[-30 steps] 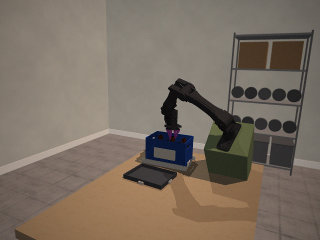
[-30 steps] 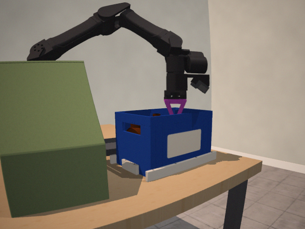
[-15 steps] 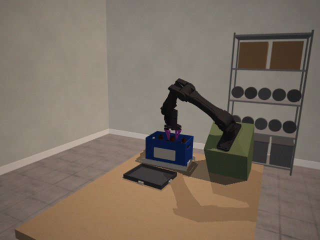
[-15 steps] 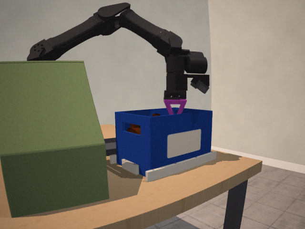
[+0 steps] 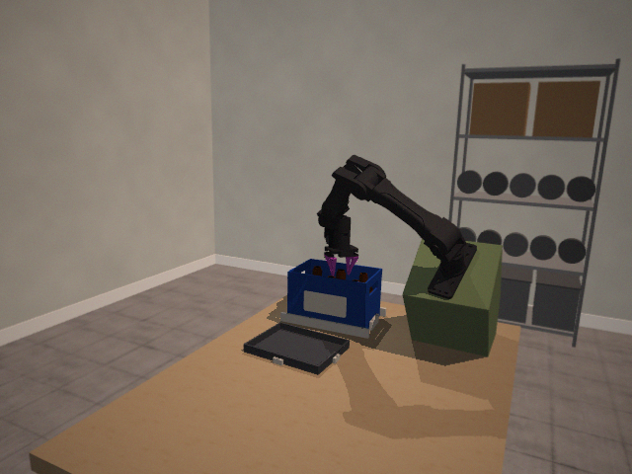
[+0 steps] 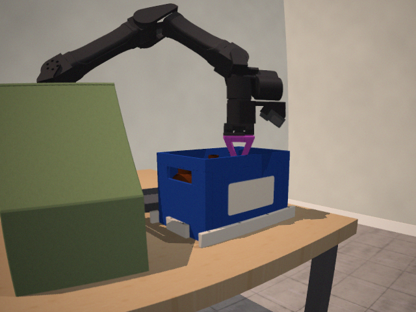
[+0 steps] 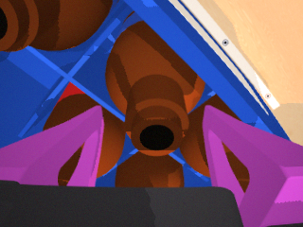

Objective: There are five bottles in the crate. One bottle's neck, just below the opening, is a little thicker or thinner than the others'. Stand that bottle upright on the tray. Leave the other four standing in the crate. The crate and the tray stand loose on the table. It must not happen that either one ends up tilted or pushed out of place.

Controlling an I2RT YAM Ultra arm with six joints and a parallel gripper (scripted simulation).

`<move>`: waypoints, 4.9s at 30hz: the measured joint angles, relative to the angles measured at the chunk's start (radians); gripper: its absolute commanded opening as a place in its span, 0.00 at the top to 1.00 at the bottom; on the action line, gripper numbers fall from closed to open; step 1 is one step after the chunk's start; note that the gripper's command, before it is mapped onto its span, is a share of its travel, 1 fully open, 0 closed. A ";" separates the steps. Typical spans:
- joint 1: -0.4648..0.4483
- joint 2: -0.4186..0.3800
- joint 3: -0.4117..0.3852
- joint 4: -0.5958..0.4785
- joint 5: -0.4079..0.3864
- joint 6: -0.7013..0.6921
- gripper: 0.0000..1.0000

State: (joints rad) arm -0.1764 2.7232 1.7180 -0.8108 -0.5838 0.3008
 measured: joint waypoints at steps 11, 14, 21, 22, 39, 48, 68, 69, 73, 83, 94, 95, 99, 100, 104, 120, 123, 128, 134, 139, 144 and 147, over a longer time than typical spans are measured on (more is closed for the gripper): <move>0.000 0.000 0.000 0.000 0.000 0.000 0.39; 0.000 0.000 0.000 0.000 0.000 0.000 0.39; 0.000 0.000 0.000 -0.003 0.000 0.000 0.39; 0.000 0.000 0.000 -0.005 0.000 0.000 0.39; -0.029 -0.048 0.031 -0.093 0.013 -0.038 0.39; -0.058 -0.070 0.069 -0.170 0.021 -0.069 0.39; -0.085 -0.090 0.117 -0.270 0.029 -0.108 0.39; -0.085 -0.090 0.117 -0.272 0.029 -0.108 0.39; -0.085 -0.090 0.117 -0.274 0.029 -0.109 0.39; -0.085 -0.090 0.117 -0.274 0.029 -0.109 1.00; -0.085 -0.090 0.117 -0.274 0.029 -0.109 1.00; -0.085 -0.090 0.117 -0.274 0.029 -0.109 1.00; -0.085 -0.090 0.117 -0.274 0.029 -0.109 1.00; -0.085 -0.090 0.117 -0.274 0.029 -0.109 1.00; -0.085 -0.090 0.117 -0.274 0.029 -0.109 1.00; -0.085 -0.090 0.117 -0.274 0.029 -0.109 1.00; -0.080 -0.114 0.076 -0.252 0.028 -0.095 1.00; -0.003 -0.217 -0.021 -0.245 0.013 -0.050 1.00; 0.077 -0.336 -0.120 -0.213 -0.011 0.019 1.00; 0.083 -0.349 -0.130 -0.195 -0.017 0.044 1.00; 0.083 -0.349 -0.137 -0.188 -0.017 0.054 0.39; 0.077 -0.343 -0.137 -0.185 -0.015 0.056 0.39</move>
State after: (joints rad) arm -0.0990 2.3798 1.5810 -0.9955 -0.5991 0.3573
